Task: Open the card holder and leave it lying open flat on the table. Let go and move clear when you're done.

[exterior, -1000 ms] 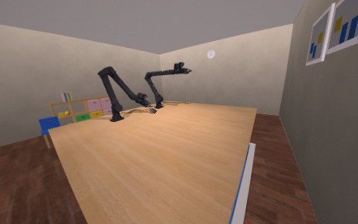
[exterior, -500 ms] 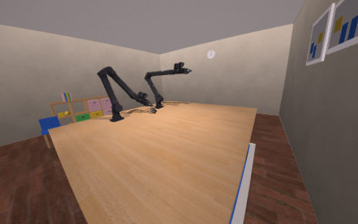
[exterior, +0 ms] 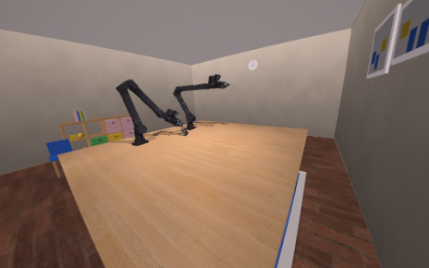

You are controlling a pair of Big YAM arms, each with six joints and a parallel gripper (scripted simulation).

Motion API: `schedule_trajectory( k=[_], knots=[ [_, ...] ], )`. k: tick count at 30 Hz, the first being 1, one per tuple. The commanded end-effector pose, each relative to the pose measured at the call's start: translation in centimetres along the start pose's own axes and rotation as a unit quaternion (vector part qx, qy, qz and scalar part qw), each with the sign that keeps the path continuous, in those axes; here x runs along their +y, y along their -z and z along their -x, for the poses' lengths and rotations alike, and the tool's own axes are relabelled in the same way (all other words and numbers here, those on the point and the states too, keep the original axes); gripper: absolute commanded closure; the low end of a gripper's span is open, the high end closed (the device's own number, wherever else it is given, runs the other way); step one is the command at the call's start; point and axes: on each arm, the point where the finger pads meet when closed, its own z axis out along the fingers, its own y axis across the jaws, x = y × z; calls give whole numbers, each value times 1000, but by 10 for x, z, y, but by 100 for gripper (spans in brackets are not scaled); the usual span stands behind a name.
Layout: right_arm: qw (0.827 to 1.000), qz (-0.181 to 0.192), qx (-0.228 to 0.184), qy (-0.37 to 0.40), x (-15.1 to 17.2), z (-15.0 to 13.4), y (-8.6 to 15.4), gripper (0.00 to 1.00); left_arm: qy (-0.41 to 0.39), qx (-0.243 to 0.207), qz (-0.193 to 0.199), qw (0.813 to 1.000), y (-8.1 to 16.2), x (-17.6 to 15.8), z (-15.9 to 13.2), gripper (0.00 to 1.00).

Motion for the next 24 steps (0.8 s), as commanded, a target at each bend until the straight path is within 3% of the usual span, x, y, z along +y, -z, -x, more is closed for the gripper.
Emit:
schedule_trajectory(
  k=[1,13,24],
  knots=[
    [1000,4,-18,-12,11,36,-5,79,-5,2,-3,1000,2,-4,-4,64],
    [1000,1,-13,-6,11,34,-18,79,-5,2,-3,1000,2,-4,-4,64],
    [1000,5,-23,-15,14,49,-29,79,-5,2,-3,1000,2,-4,-4,64]
  ],
)
